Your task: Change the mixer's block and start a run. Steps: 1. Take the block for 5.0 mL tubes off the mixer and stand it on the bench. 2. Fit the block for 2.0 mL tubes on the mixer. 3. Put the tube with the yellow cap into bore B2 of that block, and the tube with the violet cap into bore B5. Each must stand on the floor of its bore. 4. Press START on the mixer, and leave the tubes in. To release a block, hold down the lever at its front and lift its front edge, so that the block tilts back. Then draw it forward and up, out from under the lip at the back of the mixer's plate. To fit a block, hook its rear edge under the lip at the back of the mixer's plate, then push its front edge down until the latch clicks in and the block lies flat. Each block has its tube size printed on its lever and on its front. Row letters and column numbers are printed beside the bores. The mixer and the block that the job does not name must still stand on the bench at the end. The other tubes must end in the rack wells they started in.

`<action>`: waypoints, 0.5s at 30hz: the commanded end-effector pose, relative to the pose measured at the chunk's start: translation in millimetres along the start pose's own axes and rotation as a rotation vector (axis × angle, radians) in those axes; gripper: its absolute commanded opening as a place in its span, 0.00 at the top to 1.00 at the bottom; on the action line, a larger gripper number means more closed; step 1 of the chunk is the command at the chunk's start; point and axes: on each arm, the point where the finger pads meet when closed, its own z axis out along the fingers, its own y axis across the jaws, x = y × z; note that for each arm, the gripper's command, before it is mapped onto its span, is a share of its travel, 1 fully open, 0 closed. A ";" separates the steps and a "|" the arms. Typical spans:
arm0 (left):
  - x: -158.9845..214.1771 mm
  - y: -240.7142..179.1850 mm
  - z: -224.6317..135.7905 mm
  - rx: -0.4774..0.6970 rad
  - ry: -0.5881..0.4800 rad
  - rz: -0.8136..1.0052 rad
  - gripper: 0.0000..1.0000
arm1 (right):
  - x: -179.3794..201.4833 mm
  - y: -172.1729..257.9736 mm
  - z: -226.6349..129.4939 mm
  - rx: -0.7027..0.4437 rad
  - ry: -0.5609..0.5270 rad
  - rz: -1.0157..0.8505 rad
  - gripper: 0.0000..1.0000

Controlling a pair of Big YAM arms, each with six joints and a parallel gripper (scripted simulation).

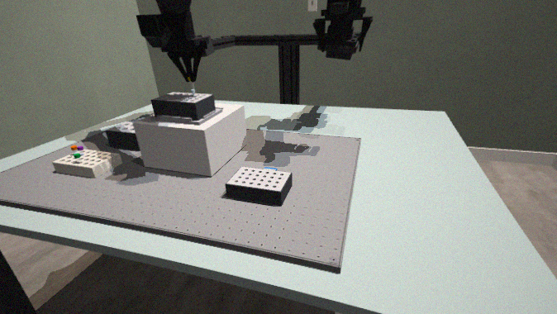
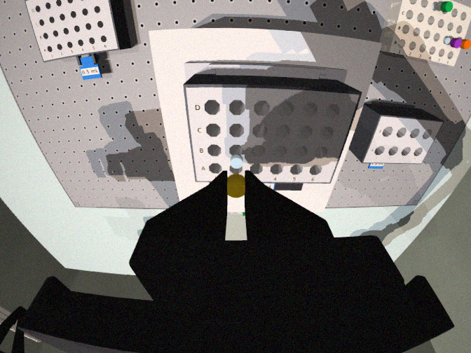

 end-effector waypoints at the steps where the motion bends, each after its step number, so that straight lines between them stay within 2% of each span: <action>1: -20.9 5.3 -12.5 -0.002 -0.044 -0.017 0.00 | -12.3 13.4 -6.0 -0.013 -0.016 -0.010 0.91; 15: -20.8 5.2 -12.2 -0.002 -0.045 -0.016 0.00 | -10.0 9.7 -12.5 -0.016 -0.020 -0.008 0.91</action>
